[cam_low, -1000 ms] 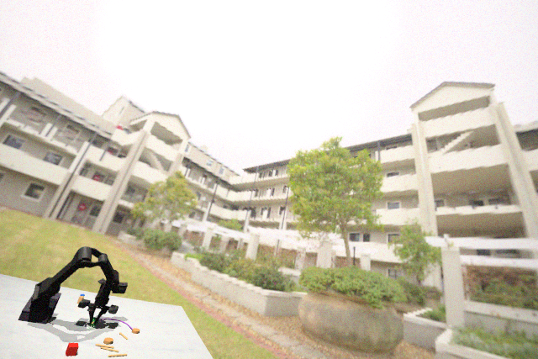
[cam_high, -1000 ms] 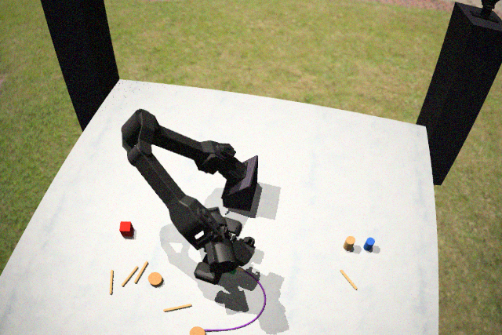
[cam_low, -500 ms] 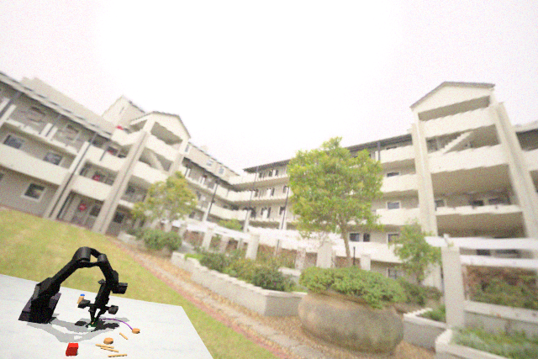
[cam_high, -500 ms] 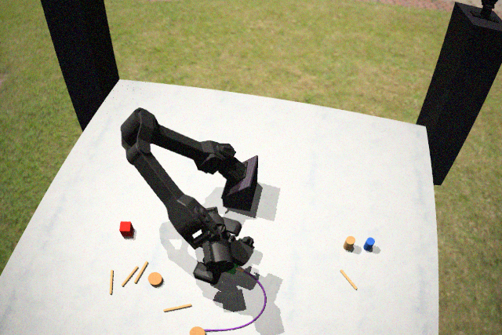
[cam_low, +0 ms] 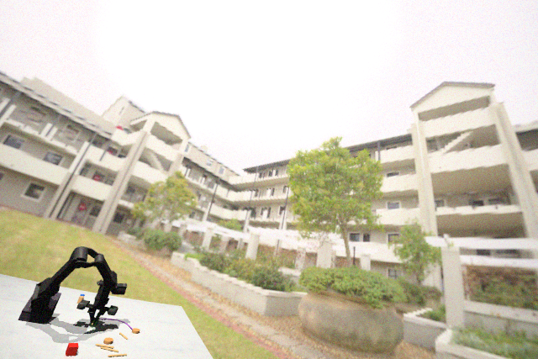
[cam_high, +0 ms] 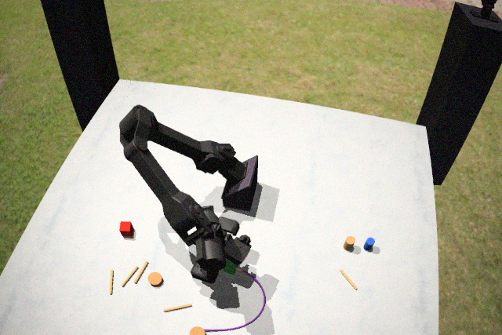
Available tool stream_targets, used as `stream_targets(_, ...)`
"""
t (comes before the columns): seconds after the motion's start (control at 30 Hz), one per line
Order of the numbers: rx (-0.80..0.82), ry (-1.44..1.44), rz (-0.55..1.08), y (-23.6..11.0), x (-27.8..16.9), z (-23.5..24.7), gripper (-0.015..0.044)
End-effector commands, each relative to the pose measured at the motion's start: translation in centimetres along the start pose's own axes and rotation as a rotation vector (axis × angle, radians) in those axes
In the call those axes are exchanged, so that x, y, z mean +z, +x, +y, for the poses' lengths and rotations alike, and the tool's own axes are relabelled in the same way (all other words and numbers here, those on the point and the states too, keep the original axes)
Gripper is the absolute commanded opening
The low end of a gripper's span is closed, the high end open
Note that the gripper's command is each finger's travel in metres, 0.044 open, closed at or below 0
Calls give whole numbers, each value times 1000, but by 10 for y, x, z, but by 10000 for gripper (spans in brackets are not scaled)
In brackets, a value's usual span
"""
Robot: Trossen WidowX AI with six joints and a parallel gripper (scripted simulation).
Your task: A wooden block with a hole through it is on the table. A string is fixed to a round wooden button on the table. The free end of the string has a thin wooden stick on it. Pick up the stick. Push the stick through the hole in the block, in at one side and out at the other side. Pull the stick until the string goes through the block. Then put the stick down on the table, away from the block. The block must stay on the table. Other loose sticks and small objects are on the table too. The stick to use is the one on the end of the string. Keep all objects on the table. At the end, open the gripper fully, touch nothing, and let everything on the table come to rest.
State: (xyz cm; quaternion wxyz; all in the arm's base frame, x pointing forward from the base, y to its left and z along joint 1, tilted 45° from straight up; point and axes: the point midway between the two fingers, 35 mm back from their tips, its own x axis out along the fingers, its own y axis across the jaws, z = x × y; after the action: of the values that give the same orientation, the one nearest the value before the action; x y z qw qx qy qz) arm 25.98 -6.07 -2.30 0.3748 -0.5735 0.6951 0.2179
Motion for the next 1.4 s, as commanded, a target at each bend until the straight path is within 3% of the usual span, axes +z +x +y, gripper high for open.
stream_targets(0.0, 0, -3, -4, 0, -2, 0, 0)
stream_targets(1.37, -6, 18, 2, -5, -60, 3, 0)
